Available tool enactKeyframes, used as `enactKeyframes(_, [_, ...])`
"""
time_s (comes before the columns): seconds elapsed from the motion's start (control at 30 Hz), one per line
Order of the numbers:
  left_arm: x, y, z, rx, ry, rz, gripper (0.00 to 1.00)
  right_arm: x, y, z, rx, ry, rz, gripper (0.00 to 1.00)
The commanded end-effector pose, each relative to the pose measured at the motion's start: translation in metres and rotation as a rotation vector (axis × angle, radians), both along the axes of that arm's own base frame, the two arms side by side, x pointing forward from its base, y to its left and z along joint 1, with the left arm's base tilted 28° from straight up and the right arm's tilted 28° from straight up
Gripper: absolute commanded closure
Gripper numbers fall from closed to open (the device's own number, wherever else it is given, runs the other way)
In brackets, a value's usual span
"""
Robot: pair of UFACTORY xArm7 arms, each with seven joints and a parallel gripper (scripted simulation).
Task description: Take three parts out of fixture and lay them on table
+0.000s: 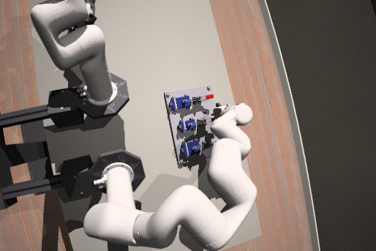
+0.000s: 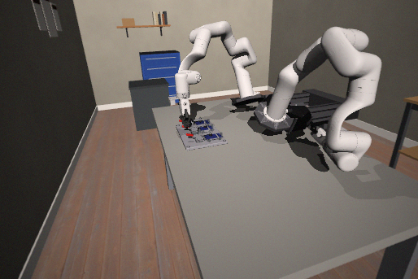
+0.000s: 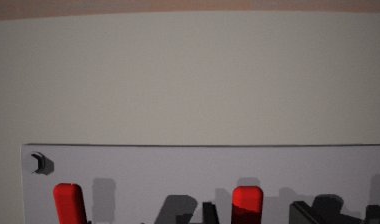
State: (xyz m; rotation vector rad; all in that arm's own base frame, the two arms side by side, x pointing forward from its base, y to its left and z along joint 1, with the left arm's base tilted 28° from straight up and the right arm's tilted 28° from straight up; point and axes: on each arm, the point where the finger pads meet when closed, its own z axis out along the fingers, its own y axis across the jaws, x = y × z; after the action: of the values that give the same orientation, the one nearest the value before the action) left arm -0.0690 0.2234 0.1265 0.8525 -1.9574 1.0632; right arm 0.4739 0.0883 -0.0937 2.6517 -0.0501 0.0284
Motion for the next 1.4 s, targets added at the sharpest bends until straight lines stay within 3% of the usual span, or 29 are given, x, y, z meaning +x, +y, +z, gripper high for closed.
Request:
enactKeyframes(0.0, [0.000,0.000,0.001,0.002,0.001,0.000,0.00,0.001,0.002,0.001,0.003,-0.003,0.002,0.52])
enactKeyframes(0.33, [0.000,0.000,0.001,0.002,0.001,0.000,0.00,0.002,0.001,0.000,0.003,-0.003,0.002,0.52])
enactKeyframes(0.9, [0.000,0.000,0.001,0.002,0.001,0.000,0.00,0.003,-0.009,-0.022,0.003,-0.003,0.002,0.52])
enactKeyframes(1.37, [0.000,0.000,0.001,0.002,0.001,0.000,0.00,0.003,-0.010,-0.023,0.003,-0.003,0.002,0.52])
